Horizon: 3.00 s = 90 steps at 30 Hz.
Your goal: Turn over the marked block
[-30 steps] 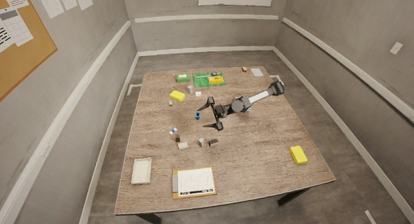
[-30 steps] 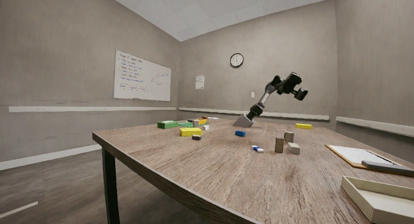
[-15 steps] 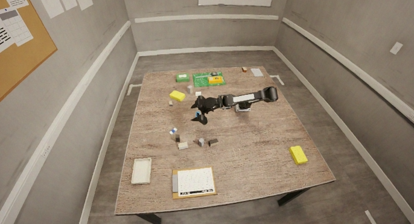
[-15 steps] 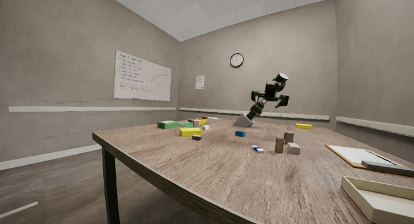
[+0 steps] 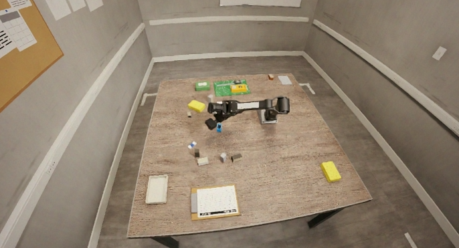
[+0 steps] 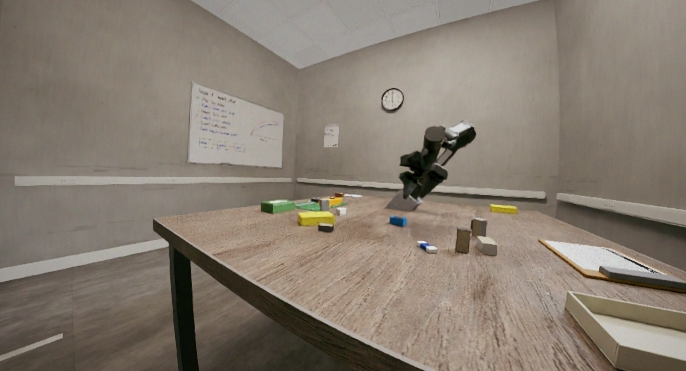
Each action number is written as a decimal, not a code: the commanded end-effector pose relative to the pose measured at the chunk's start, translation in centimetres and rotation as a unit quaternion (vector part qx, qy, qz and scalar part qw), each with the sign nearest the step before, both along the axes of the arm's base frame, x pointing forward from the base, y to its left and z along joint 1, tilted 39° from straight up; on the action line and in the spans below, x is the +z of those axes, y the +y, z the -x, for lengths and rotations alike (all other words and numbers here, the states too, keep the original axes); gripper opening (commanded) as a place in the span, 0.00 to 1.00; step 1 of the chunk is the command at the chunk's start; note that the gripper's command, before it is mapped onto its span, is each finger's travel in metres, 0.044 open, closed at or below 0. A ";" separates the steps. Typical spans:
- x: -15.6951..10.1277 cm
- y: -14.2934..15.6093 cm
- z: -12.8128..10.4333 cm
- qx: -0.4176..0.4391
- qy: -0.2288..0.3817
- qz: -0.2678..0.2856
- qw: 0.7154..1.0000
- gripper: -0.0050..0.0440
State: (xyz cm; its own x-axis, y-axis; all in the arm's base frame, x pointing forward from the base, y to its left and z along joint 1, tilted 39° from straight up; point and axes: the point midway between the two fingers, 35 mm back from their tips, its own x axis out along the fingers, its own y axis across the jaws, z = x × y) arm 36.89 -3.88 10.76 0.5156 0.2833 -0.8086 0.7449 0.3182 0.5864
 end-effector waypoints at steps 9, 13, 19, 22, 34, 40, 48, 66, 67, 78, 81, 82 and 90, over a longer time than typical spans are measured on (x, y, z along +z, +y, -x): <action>-3.9 -1.0 0.8 -0.125 0.179 -0.162 0.962 1.00; -5.0 -1.2 1.2 -0.166 0.232 -0.205 0.936 1.00; -6.1 -1.4 1.7 -0.210 0.288 -0.247 0.901 1.00; -6.4 -1.4 1.9 -0.225 0.306 -0.261 0.888 1.00; -6.8 -1.4 2.1 -0.245 0.332 -0.279 0.867 1.00; -6.7 -1.5 2.1 -0.244 0.329 -0.278 0.869 1.00; -7.0 -1.3 2.3 -0.245 0.333 -0.279 0.867 1.00; -8.4 -0.2 2.3 -0.245 0.340 -0.280 0.864 1.00; -8.5 -0.1 2.3 -0.245 0.340 -0.280 0.864 1.00; -9.5 0.6 2.1 -0.245 0.340 -0.279 0.864 1.00; -9.9 0.9 2.0 -0.245 0.340 -0.280 0.864 1.00; -10.0 1.0 2.0 -0.245 0.340 -0.280 0.864 1.00; -10.7 1.5 1.8 -0.245 0.340 -0.279 0.864 1.00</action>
State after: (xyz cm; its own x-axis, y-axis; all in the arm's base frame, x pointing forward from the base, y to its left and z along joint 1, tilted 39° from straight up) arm 35.03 -2.63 0.22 0.1410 0.6073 -0.7818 0.9430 -0.3228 -0.0807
